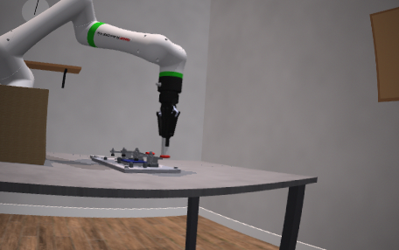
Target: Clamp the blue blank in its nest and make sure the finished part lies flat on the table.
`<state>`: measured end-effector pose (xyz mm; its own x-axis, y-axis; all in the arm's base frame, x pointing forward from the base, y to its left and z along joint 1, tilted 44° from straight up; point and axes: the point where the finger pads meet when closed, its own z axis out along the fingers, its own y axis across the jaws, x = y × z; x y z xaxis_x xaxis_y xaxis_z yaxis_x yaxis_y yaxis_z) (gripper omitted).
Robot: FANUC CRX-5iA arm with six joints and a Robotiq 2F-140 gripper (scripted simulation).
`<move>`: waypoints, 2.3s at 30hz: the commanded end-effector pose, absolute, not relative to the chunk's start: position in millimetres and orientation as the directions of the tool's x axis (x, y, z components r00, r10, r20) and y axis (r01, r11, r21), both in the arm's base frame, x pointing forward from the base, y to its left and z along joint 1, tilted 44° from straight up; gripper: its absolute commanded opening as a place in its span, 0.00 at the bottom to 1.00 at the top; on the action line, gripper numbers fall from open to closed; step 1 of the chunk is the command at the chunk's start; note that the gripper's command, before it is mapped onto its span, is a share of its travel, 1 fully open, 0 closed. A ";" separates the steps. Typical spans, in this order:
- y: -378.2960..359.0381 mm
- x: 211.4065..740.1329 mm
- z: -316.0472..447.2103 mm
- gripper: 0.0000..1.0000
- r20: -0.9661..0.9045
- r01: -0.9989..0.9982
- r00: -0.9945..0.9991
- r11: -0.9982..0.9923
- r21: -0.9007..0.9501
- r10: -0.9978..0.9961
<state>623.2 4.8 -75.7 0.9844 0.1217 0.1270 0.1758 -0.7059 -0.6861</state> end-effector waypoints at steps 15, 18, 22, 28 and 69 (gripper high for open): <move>6.1 623.1 -77.3 0.00 0.127 0.176 0.984 -0.706 -0.686 0.122; 6.1 623.1 -77.3 0.00 0.127 0.176 0.984 -0.706 -0.686 0.122; 5.0 623.1 -76.2 0.00 0.127 0.176 0.984 -0.706 -0.686 0.122; 0.9 623.1 -71.9 0.00 0.127 0.176 0.984 -0.706 -0.686 0.122; -42.7 622.7 -27.1 1.00 0.127 0.176 0.984 -0.706 -0.686 0.122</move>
